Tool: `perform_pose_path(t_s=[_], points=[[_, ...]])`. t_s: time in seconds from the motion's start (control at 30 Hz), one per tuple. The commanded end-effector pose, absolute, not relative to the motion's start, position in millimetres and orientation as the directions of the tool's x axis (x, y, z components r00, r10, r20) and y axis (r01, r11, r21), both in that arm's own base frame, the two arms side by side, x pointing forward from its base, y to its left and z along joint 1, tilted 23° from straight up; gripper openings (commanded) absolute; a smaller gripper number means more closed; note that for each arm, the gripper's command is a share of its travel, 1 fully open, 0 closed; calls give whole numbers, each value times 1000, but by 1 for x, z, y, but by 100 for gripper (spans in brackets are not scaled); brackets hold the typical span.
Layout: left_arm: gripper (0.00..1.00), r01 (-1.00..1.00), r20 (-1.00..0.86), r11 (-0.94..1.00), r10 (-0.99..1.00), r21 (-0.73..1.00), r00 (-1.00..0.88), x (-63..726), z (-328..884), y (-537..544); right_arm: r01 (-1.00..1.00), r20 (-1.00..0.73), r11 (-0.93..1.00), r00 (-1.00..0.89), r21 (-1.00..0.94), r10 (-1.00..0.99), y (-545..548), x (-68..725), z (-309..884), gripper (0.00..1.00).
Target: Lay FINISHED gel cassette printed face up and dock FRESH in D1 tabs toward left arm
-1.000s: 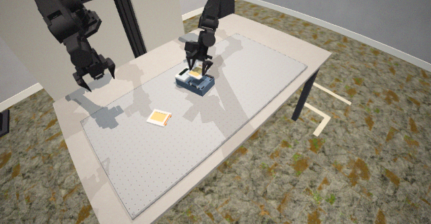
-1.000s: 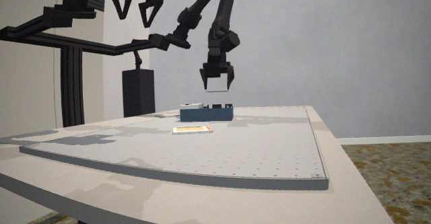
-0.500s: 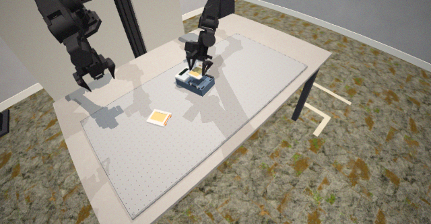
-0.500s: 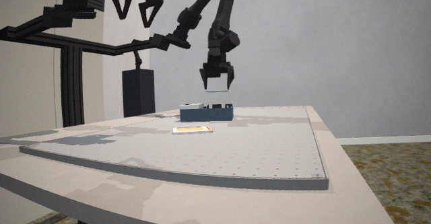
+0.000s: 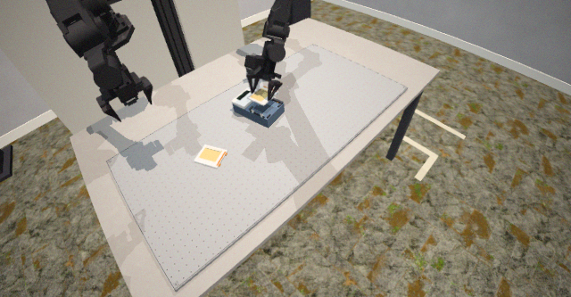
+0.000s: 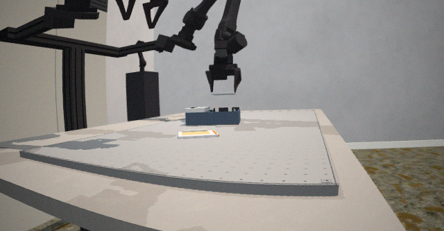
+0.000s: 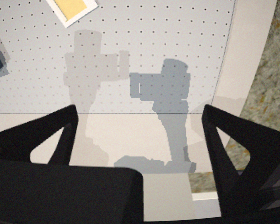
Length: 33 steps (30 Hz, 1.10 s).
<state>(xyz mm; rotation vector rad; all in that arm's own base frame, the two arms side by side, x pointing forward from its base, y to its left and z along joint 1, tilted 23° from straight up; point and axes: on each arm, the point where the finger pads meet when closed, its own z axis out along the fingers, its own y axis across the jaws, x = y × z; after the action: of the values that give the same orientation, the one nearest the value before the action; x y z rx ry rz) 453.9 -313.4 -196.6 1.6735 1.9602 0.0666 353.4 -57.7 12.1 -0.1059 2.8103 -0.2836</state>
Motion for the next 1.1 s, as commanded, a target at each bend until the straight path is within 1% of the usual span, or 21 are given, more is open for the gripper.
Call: perform_pose_path(t_s=[0.0,0.47,0.53,0.6,0.83,1.0,1.07], points=[[0,890,-398,228,916,394,-58,456,-183,-328,-44,-333,977,-936,-211,-114,-59,368,29,100],[0,890,-398,228,916,394,-58,457,-176,-334,-44,-333,977,-936,-211,-114,-59,368,29,100],[0,873,-415,291,902,392,-115,461,-175,-325,-44,-333,977,-936,-211,-114,-59,368,29,100],[0,873,-415,291,902,392,-115,461,-175,-325,-44,-333,977,-936,-211,-114,-59,368,29,100],[0,786,-471,492,831,375,-296,475,-174,-293,-44,-333,977,-936,-211,-114,-59,368,29,100],[0,786,-471,492,831,375,-296,484,-173,-270,-44,-333,977,-936,-211,-114,-59,368,29,100],[0,751,-490,548,801,369,-344,487,-172,-260,-44,-333,977,-936,-211,-114,-59,368,29,100]])
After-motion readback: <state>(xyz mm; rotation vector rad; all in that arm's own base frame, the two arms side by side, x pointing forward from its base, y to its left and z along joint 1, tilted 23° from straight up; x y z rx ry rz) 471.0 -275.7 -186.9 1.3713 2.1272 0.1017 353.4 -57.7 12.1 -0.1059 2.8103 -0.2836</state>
